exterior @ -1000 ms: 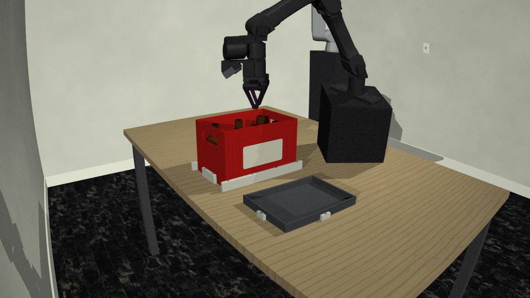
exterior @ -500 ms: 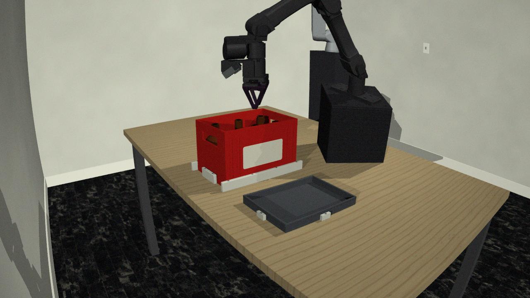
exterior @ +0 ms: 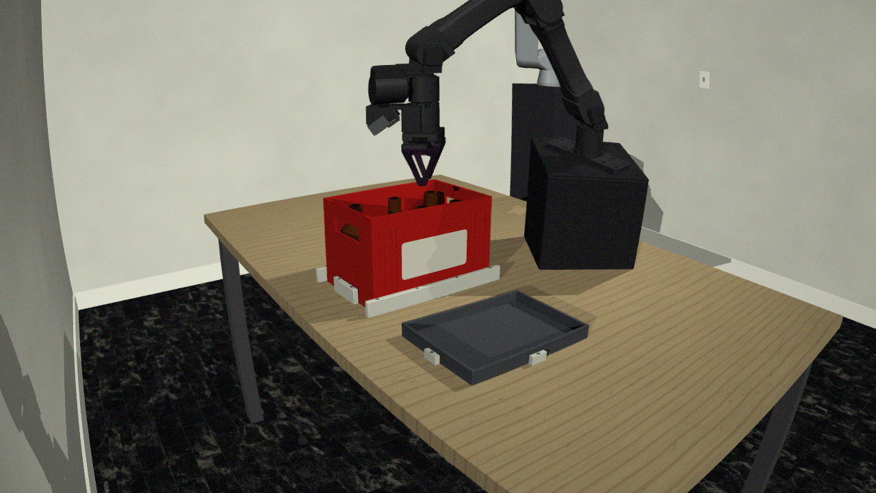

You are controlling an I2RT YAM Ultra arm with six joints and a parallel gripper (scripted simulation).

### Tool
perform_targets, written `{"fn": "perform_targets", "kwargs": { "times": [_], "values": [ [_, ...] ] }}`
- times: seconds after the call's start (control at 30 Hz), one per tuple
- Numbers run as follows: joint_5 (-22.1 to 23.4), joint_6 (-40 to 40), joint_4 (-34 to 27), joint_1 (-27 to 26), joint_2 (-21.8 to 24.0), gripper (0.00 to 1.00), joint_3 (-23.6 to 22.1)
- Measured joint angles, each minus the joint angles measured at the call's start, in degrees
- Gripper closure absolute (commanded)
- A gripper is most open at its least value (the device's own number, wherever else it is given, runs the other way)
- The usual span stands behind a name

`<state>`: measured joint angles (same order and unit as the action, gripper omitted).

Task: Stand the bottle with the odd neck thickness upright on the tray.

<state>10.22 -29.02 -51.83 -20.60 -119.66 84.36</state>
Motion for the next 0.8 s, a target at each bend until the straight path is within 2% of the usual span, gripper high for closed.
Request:
{"fn": "perform_targets", "kwargs": {
  "times": [0.8],
  "values": [
    [-0.02,-0.68,4.94,0.63,-2.34,0.39,-2.03]
  ]
}}
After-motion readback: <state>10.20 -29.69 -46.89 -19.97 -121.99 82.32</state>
